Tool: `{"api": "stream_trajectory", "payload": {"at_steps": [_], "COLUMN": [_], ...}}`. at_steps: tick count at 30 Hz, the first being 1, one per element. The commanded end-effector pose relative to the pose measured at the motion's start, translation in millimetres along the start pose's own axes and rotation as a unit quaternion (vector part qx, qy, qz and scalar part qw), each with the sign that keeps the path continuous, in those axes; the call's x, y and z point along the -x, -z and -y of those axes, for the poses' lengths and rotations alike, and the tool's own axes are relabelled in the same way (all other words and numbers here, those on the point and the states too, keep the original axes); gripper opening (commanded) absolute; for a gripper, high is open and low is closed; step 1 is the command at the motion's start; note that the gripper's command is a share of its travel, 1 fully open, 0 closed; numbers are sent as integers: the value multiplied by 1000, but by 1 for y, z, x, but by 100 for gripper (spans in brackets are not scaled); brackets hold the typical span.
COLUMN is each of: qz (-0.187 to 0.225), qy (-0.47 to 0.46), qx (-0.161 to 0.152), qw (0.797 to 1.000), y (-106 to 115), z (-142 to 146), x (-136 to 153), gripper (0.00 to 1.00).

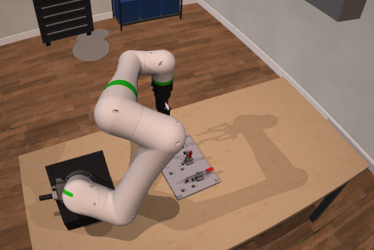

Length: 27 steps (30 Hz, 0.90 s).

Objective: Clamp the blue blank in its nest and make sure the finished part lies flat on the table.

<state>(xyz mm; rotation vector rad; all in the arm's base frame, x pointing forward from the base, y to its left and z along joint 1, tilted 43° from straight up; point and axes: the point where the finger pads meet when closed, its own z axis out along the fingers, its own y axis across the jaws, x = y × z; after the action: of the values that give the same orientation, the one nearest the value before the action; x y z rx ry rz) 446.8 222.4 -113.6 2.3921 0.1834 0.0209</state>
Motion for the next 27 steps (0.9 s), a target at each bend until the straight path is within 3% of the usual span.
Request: {"api": "stream_trajectory", "payload": {"at_steps": [1,6,13,27], "qz": [1,1,1,1], "qy": [0,0,0,0], "qx": [1,1,1,1], "qw": [1000,1000,1000,1000], "y": [7,7,7,7], "z": [0,-7,-38,-48], "x": [0,0,0,0], "gripper": [28,28,28,28]}}
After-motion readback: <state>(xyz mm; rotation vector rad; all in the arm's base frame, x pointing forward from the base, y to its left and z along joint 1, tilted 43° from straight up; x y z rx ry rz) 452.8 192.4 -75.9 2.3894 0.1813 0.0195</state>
